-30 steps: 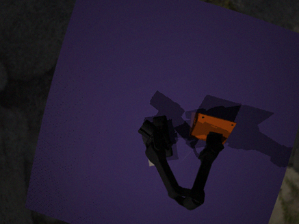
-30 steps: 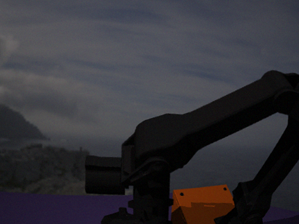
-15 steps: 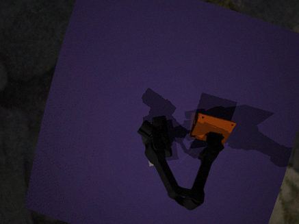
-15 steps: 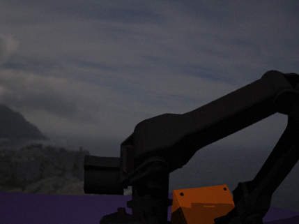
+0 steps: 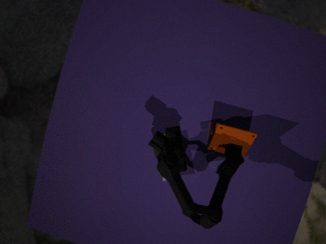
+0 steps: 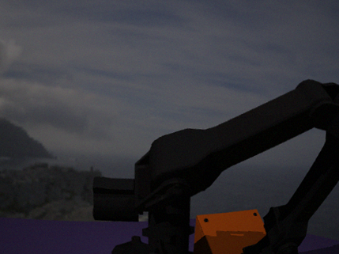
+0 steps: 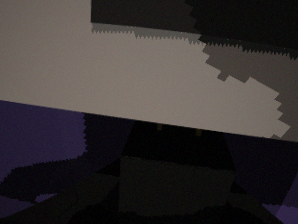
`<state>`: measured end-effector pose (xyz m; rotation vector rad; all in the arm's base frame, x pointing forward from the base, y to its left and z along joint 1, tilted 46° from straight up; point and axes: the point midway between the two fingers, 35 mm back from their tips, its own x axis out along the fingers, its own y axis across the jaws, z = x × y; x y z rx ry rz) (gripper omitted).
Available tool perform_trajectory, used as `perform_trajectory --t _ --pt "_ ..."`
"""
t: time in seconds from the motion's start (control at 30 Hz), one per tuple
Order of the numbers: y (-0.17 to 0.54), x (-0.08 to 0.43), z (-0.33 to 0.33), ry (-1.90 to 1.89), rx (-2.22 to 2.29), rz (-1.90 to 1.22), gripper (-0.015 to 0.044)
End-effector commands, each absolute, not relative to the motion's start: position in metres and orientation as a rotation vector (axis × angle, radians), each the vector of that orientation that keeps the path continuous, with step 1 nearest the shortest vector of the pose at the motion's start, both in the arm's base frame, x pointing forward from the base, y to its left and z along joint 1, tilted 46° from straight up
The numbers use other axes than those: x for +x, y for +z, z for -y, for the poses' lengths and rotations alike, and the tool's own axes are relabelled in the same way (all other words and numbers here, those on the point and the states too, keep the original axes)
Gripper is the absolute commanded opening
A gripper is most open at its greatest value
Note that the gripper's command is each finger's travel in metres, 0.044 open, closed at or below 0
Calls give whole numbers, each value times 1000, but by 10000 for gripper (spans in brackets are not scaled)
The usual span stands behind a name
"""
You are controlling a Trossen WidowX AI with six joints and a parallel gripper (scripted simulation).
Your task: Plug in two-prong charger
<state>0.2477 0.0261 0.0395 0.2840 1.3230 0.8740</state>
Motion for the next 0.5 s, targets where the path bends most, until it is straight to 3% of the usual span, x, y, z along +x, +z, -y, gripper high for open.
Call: perform_trajectory --t 0.0,0.47 --pt "41 250 -27 873 290 -1323 0" --pt "42 254 -28 873 290 -1323 0"
